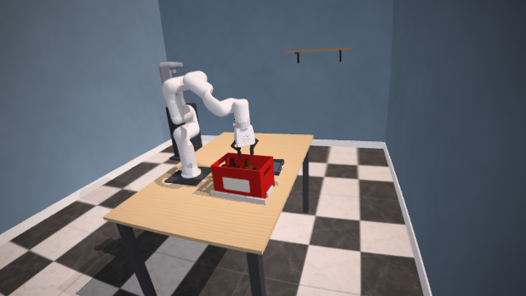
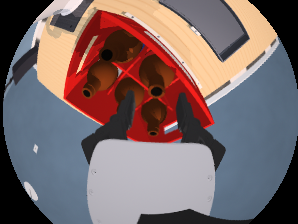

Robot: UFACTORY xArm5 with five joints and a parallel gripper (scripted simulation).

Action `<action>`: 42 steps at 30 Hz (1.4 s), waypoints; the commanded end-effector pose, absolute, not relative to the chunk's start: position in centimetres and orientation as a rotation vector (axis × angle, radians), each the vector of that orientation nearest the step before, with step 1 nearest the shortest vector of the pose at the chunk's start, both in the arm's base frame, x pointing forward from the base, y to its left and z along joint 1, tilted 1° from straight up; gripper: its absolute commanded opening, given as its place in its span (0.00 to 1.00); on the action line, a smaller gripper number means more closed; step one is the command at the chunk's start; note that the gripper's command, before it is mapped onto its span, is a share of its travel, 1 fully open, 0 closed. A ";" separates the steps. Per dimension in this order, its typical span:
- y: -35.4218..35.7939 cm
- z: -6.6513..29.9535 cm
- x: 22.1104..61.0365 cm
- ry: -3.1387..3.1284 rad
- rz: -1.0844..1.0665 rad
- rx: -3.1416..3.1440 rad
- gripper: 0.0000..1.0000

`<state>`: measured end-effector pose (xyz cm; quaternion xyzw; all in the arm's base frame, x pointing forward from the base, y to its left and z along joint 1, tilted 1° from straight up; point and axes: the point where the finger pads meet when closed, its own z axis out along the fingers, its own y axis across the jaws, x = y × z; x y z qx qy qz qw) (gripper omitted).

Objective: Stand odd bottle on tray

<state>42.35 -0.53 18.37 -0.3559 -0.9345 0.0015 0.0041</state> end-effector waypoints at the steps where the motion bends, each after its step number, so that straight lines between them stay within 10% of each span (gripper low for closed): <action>1: -0.5 18.5 42.5 -2.932 0.003 -1.117 0.65; 42: -0.5 17.9 42.5 -2.932 0.003 -1.117 0.65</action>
